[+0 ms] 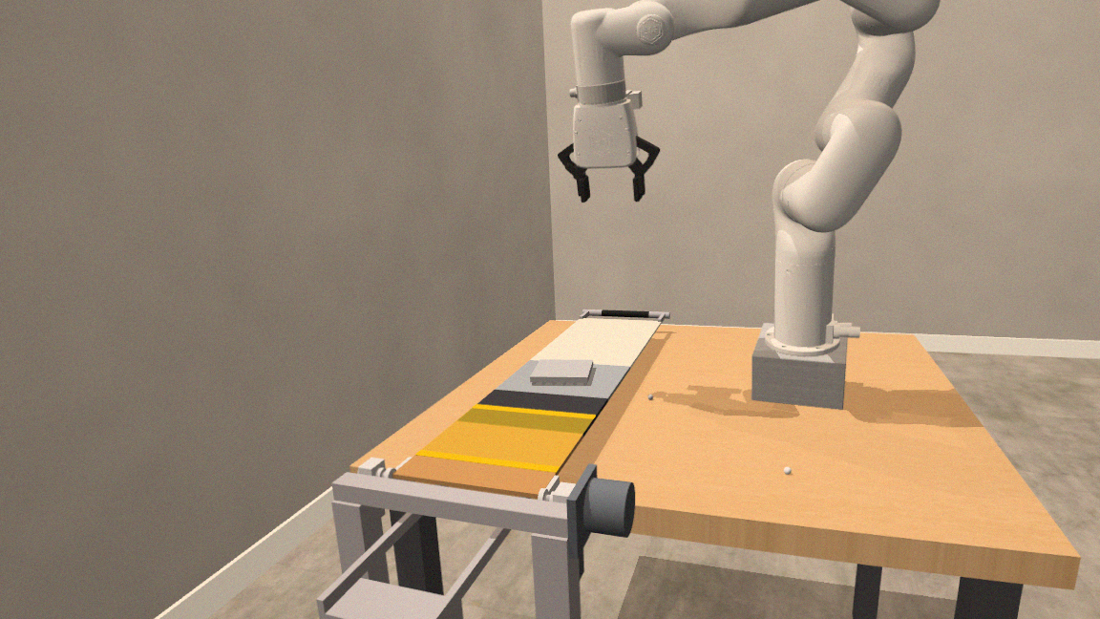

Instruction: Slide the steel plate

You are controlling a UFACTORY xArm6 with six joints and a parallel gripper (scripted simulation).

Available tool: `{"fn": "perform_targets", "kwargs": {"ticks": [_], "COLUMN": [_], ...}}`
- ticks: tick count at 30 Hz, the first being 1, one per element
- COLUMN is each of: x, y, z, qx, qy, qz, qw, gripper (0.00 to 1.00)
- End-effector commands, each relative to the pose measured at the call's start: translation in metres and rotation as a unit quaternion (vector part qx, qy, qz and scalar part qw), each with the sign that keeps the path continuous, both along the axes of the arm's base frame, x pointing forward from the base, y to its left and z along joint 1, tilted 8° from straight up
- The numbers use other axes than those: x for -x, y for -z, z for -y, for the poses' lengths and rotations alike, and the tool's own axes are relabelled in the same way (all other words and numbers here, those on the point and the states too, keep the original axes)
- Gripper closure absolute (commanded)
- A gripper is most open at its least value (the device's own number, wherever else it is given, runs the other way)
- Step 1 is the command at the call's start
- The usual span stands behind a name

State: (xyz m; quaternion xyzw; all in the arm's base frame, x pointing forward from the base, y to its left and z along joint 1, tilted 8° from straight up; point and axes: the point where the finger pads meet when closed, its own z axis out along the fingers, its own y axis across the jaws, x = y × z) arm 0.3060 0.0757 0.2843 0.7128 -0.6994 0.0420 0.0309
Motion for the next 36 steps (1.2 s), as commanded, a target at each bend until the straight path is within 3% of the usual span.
{"fn": "perform_targets", "kwargs": {"ticks": [1, 6, 11, 15, 16, 19, 21, 23, 24, 26, 27, 28, 29, 31, 32, 33, 34, 36], "x": [-0.001, -0.010, -0.072, -0.091, -0.109, -0.109, -0.130, -0.137, -0.140, -0.147, -0.148, -0.152, -0.148, -0.154, -0.149, -0.151, -0.146, -0.146], "y": [-0.001, 0.001, 0.025, 0.037, 0.050, 0.050, 0.075, 0.082, 0.092, 0.101, 0.114, 0.120, 0.128, 0.141, 0.151, 0.159, 0.167, 0.167], "z": [0.000, 0.005, 0.055, 0.079, 0.104, 0.104, 0.155, 0.167, 0.187, 0.202, 0.226, 0.238, 0.252, 0.274, 0.292, 0.305, 0.318, 0.318], "qx": [-0.001, -0.004, -0.026, -0.033, -0.040, -0.040, -0.055, -0.055, -0.063, -0.063, -0.070, -0.070, -0.076, -0.076, -0.081, -0.081, -0.086, -0.086], "qy": [0.000, 0.020, 0.165, 0.211, 0.259, 0.259, 0.362, 0.362, 0.413, 0.413, 0.462, 0.462, 0.508, 0.508, 0.549, 0.549, 0.586, 0.586], "qz": [0.002, 0.000, -0.010, -0.013, -0.015, -0.015, -0.019, -0.019, -0.020, -0.020, -0.020, -0.020, -0.021, -0.021, -0.021, -0.021, -0.020, -0.020], "qw": [1.000, 1.000, 0.986, 0.977, 0.965, 0.965, 0.930, 0.930, 0.908, 0.908, 0.884, 0.884, 0.858, 0.858, 0.831, 0.831, 0.806, 0.806], "gripper": [0.00, 0.00, 0.00, 0.00, 0.00, 0.00, 0.00, 0.00, 0.00, 0.00, 0.00, 0.00, 0.00, 0.00, 0.00, 0.00, 0.00, 0.00]}}
